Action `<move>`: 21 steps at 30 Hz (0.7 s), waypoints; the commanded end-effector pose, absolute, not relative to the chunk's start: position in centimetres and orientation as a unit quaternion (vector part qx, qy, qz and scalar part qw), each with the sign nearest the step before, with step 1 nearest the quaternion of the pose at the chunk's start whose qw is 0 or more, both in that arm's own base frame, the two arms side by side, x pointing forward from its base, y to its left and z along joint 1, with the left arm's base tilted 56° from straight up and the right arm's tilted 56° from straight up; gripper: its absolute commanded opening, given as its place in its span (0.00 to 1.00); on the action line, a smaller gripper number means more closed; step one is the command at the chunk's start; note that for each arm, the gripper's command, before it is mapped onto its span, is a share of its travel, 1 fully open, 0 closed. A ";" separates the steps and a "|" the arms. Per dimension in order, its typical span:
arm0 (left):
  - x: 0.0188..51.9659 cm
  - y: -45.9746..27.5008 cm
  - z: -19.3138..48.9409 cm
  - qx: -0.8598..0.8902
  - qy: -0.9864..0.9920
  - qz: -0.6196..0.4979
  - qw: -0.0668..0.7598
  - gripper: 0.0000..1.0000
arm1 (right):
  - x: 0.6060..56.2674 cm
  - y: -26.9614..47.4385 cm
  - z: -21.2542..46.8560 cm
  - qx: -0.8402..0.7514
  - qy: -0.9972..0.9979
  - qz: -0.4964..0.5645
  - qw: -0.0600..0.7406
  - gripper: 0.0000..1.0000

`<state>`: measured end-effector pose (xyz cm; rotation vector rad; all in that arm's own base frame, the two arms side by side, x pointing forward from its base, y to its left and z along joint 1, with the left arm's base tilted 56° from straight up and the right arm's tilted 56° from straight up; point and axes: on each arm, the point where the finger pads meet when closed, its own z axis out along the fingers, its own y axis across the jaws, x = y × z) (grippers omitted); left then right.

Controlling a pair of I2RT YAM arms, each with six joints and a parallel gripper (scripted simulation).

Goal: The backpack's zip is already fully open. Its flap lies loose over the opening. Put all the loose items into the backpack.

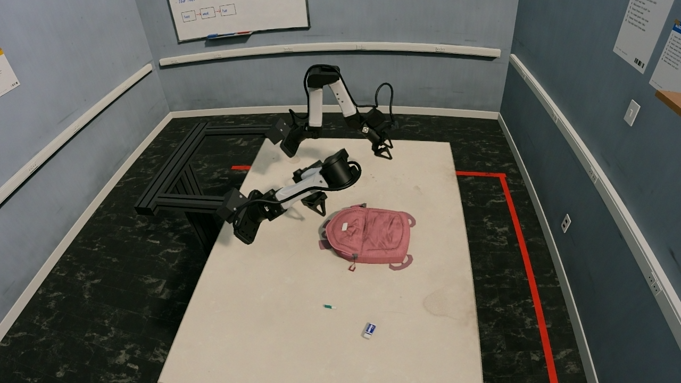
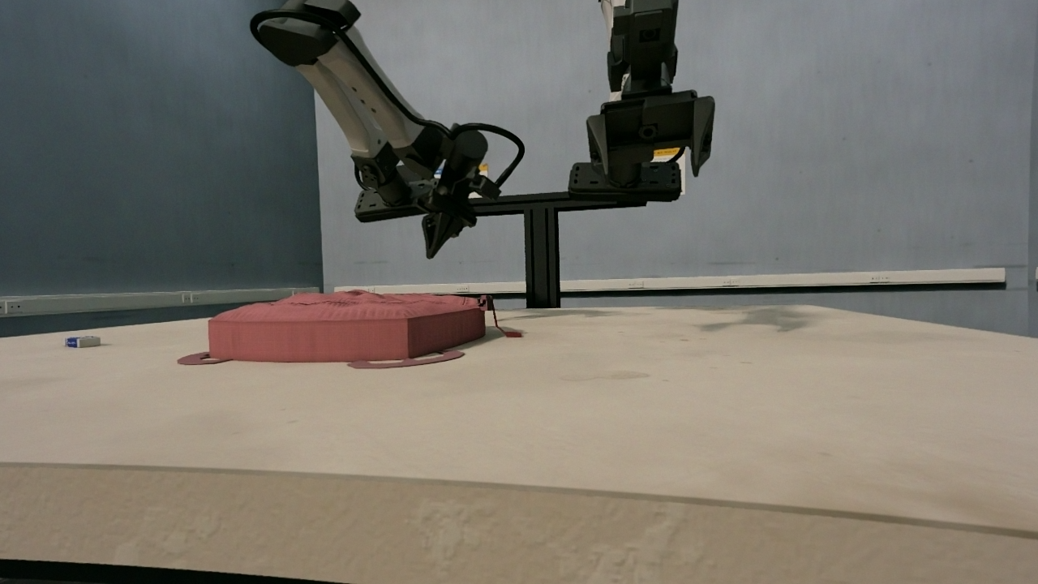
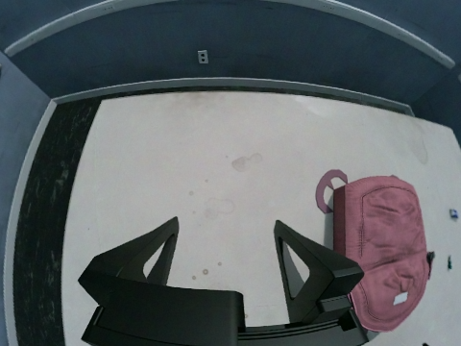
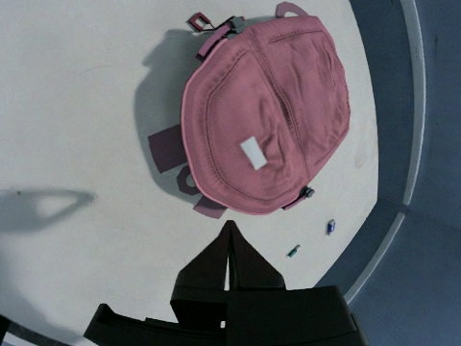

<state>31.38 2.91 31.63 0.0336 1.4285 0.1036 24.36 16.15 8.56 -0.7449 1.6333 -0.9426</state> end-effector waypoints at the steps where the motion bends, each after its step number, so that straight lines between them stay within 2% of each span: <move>1: 31.2 2.9 32.3 0.016 0.647 0.049 0.761 0.90 | 23.5 17.1 8.0 -0.285 0.691 -0.424 0.512 0.00; 8: 31.2 2.9 32.3 0.016 0.647 0.049 0.761 0.90 | 22.9 18.0 6.2 -0.302 0.690 -0.442 0.487 0.00; 15: 31.2 2.9 32.3 0.016 0.647 0.049 0.761 0.90 | 27.2 17.1 3.5 -0.292 0.694 -0.444 0.485 0.00; 21: 31.2 2.9 32.3 0.016 0.647 0.049 0.761 0.90 | 27.3 16.8 3.1 -0.296 0.693 -0.447 0.482 0.00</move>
